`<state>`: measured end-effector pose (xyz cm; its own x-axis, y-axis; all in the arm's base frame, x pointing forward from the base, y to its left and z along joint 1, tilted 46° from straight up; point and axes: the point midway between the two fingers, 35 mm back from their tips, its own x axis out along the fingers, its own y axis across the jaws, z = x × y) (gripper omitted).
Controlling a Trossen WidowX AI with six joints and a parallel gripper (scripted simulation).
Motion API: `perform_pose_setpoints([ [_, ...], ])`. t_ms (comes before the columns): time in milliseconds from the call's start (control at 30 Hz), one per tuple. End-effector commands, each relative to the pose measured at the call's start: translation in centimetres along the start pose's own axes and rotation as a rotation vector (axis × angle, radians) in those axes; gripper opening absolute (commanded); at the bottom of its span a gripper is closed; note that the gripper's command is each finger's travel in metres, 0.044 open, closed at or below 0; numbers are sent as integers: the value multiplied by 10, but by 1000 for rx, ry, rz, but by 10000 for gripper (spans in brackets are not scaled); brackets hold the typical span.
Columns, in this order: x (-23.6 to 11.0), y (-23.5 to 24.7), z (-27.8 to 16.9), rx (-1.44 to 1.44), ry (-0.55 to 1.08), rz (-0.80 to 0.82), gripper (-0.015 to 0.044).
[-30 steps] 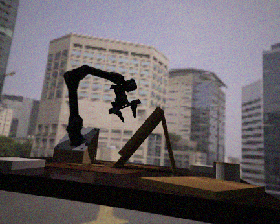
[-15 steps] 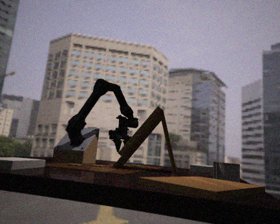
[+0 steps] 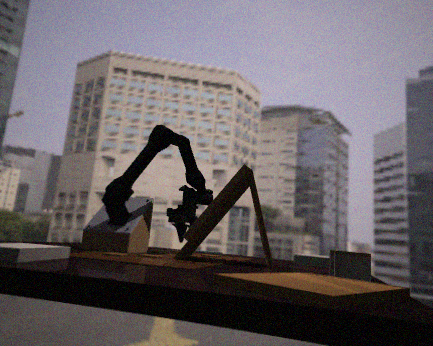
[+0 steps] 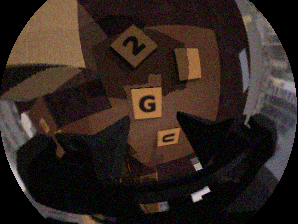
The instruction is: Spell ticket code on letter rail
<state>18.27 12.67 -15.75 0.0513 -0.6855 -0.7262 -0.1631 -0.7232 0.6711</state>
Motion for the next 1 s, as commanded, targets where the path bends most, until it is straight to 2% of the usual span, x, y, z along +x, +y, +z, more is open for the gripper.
perform_pose_setpoints([
  [0,23,5,3,-9,-5,19,340],
  [533,25,5,4,-9,-5,19,340],
  [967,43,6,4,-9,-5,20,340],
])
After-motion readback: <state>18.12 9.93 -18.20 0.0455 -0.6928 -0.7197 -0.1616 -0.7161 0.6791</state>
